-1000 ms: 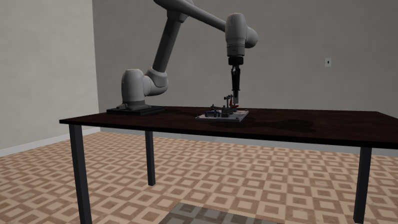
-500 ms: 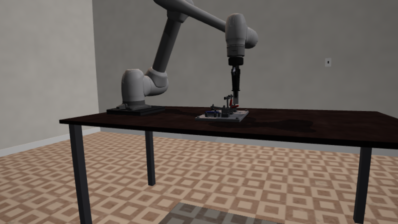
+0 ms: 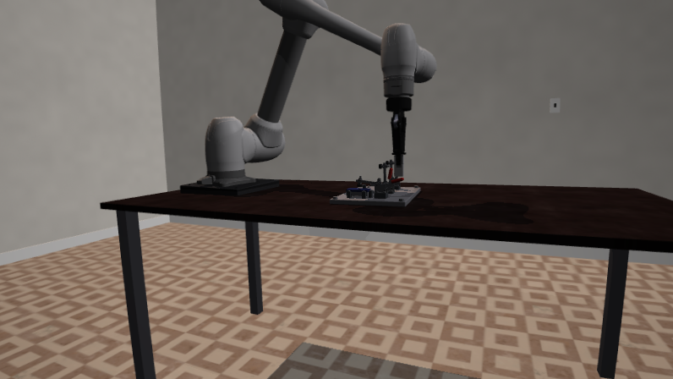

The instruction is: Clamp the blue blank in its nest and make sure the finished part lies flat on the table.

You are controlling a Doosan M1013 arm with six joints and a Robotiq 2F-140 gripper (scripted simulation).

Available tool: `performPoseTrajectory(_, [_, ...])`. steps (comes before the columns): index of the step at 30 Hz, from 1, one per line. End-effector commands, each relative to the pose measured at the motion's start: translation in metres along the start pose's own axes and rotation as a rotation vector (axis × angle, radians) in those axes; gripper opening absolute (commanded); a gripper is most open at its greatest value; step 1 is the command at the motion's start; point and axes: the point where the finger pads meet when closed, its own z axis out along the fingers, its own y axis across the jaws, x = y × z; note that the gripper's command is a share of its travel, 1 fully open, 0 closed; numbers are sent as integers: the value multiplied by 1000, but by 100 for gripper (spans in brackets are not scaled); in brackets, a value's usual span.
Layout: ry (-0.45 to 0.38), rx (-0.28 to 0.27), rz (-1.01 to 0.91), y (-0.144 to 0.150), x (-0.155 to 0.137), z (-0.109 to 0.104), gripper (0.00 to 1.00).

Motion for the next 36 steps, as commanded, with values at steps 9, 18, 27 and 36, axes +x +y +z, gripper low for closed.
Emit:
performPoseTrajectory(9, [0,0,0,0,0,0,0])
performPoseTrajectory(18, [0,0,0,0,0,2,0])
performPoseTrajectory(27, [0,0,0,0,0,2,0])
performPoseTrajectory(36, [0,0,0,0,0,4,0])
